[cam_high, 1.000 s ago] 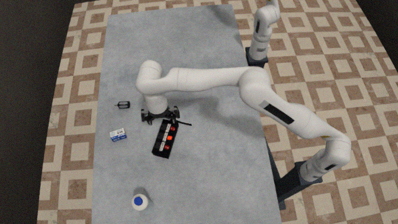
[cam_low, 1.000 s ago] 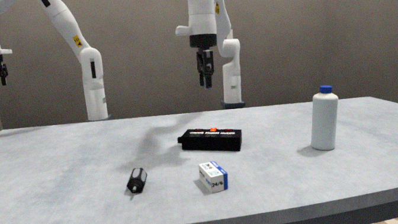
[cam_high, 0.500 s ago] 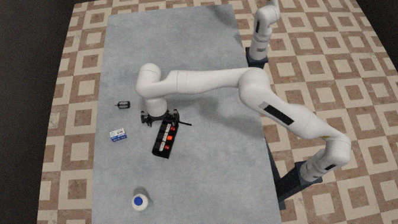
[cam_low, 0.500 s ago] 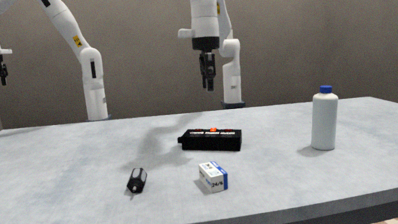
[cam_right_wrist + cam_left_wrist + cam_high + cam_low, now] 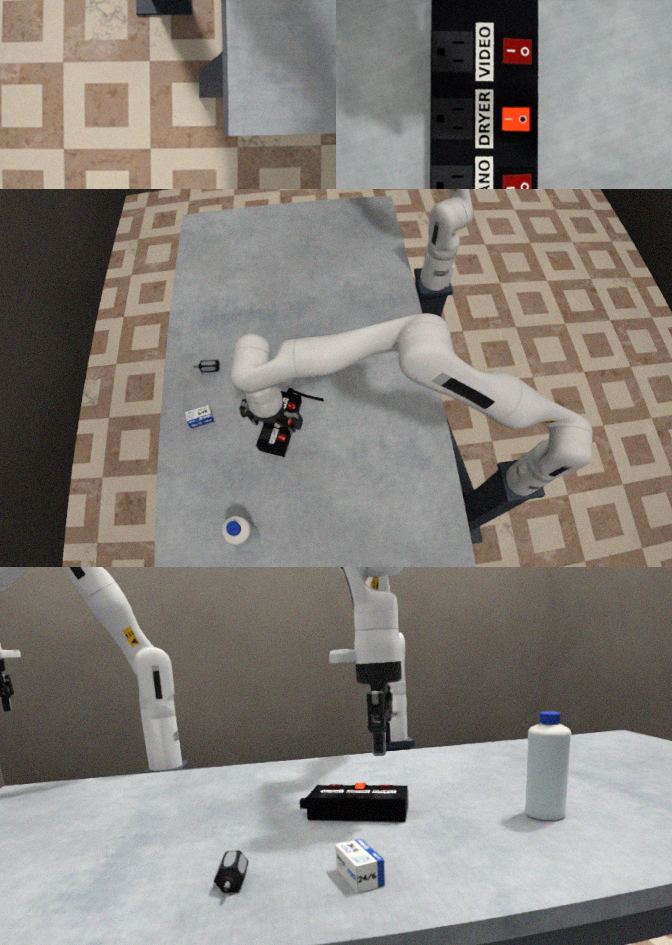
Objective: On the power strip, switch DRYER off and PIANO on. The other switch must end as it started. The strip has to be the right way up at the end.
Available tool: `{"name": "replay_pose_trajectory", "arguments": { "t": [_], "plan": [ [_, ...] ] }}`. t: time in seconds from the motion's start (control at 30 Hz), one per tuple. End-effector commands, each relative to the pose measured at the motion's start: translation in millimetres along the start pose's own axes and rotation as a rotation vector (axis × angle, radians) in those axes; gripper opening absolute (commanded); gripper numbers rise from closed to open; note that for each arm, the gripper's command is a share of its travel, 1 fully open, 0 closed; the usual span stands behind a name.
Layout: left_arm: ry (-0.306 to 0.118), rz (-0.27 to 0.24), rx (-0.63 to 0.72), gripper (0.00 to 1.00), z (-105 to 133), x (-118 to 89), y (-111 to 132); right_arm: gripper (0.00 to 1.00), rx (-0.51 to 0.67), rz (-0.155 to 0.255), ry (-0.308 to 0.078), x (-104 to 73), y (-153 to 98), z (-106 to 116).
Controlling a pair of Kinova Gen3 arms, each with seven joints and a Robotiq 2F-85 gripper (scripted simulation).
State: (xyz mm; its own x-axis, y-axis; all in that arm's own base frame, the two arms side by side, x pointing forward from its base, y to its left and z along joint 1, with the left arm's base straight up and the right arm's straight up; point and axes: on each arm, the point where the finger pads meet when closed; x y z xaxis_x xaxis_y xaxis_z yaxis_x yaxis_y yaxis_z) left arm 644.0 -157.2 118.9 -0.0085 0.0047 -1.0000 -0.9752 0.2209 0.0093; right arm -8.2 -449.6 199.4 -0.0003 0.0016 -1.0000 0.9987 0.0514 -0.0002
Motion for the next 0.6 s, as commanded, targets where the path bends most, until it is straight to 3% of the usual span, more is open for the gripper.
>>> {"name": "replay_pose_trajectory", "arguments": {
  "t": [0.0, 0.07, 0.1, 0.57],
  "plan": [
    [0.002, -0.012, 0.017, 1.0, 2.1, 0.5, -0.6, 1.0, 0.0, 0.0, -0.002, -0.7, 0.0, 0.3],
    [0.002, -0.012, 0.019, 1.0, 2.4, 0.8, -0.5, 1.0, 0.0, 0.0, -0.002, -0.7, 0.0, 0.3],
    [0.002, -0.012, 0.019, 0.099, 2.4, 0.8, -0.5, 1.0, 0.0, 0.0, -0.002, -0.7, 0.0, 0.3],
    [0.002, -0.012, 0.019, 0.099, 2.4, 0.8, -0.5, 1.0, 0.0, 0.0, -0.002, -0.7, 0.0, 0.3]
  ]
}}
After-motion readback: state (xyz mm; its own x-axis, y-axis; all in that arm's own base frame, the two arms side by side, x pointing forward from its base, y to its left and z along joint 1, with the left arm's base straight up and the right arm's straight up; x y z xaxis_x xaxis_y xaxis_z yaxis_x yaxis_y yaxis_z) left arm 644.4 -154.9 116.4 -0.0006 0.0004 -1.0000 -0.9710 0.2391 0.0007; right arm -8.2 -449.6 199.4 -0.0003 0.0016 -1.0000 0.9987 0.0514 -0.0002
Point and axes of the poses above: on each arm, the point where the finger pads meet when closed, its own x axis out along the fingers, its own y axis across the jaws, z = x × y, and after that the axes turned 4 degrees about -x, right-handed
